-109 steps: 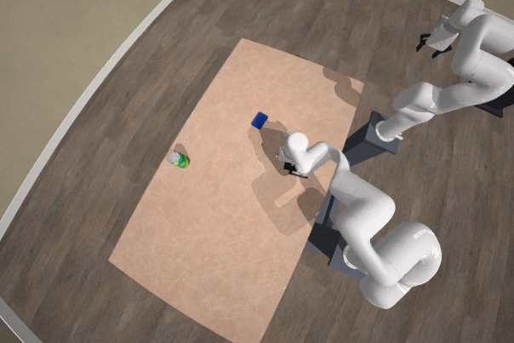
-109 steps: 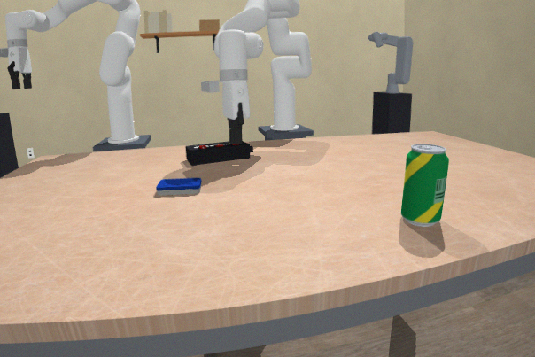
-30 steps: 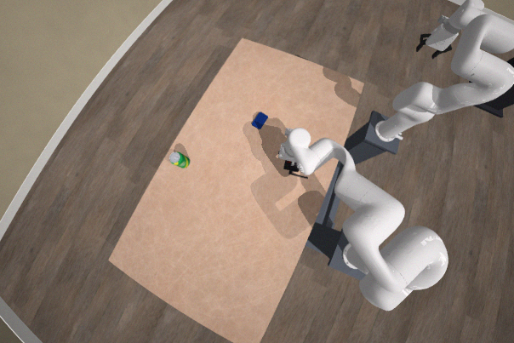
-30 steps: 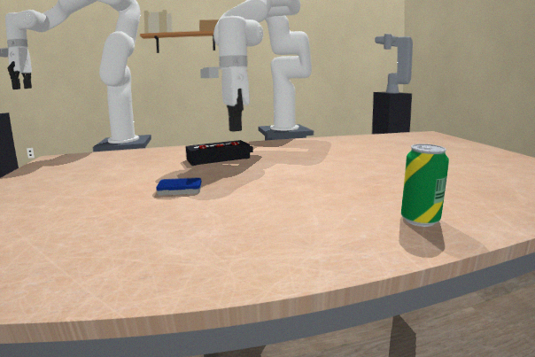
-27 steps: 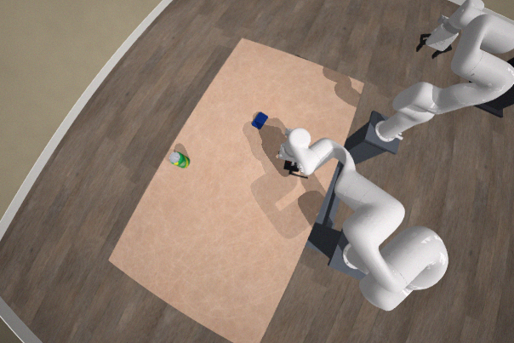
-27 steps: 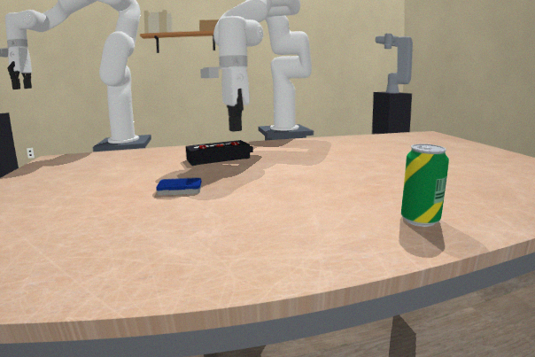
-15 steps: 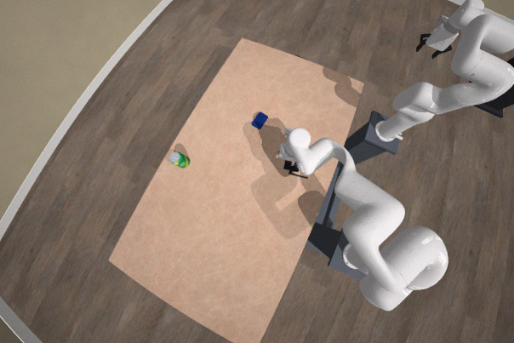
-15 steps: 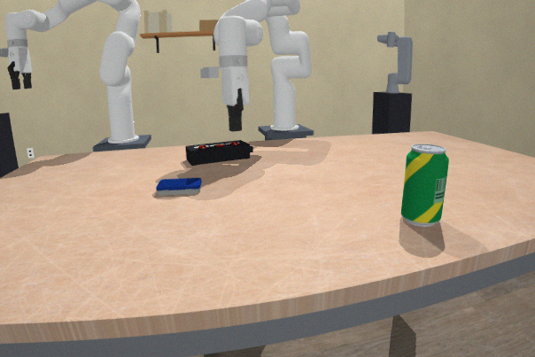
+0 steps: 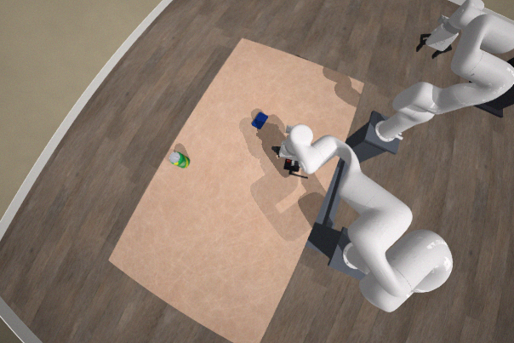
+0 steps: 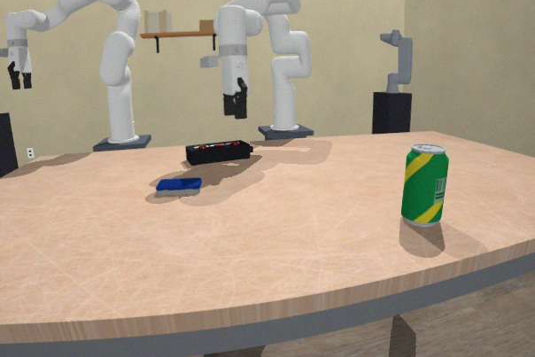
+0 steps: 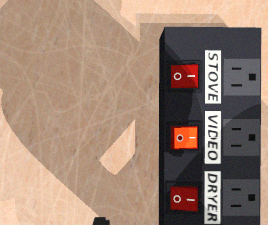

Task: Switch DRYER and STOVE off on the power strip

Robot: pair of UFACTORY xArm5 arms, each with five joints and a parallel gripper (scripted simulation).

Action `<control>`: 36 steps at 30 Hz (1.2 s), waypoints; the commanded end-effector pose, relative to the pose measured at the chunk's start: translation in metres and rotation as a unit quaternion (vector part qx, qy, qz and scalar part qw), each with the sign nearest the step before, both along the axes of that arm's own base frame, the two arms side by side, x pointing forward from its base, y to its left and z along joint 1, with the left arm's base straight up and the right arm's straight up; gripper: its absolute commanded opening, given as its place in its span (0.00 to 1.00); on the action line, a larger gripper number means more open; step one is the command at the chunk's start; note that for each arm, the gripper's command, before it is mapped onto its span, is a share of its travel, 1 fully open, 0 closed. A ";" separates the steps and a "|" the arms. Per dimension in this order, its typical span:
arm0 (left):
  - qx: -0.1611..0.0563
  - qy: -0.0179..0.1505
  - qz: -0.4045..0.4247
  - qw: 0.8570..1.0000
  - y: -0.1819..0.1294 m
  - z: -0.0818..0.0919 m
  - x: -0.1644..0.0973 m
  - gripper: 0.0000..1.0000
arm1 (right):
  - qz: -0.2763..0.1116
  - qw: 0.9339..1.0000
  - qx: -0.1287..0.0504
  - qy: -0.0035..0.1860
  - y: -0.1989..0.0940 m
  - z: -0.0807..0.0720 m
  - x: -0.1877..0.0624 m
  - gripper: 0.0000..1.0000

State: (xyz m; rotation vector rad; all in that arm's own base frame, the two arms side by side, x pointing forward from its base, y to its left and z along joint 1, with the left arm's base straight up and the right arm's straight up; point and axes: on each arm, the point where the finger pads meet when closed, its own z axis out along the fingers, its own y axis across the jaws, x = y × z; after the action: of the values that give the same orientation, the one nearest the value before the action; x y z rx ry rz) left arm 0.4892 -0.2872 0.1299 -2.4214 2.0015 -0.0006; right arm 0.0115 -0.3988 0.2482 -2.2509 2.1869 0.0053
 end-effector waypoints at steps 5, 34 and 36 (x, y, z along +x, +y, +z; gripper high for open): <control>-0.001 -0.002 0.000 1.000 -0.001 0.037 0.001 1.00 | 0.000 1.000 -0.002 0.000 -0.001 0.002 0.000 1.00; -0.001 -0.002 0.000 1.000 -0.001 0.072 0.001 1.00 | 0.000 1.000 -0.002 0.000 -0.001 0.002 0.000 1.00; -0.001 -0.002 0.000 1.000 -0.001 0.072 0.001 1.00 | 0.000 1.000 -0.002 0.000 -0.001 0.002 0.000 1.00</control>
State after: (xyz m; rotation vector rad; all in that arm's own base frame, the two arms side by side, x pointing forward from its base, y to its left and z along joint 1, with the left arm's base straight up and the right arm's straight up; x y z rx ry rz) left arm 0.4891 -0.2872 0.1999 -2.4215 2.0016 0.0003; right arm 0.0115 -0.3988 0.2482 -2.2509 2.1869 0.0053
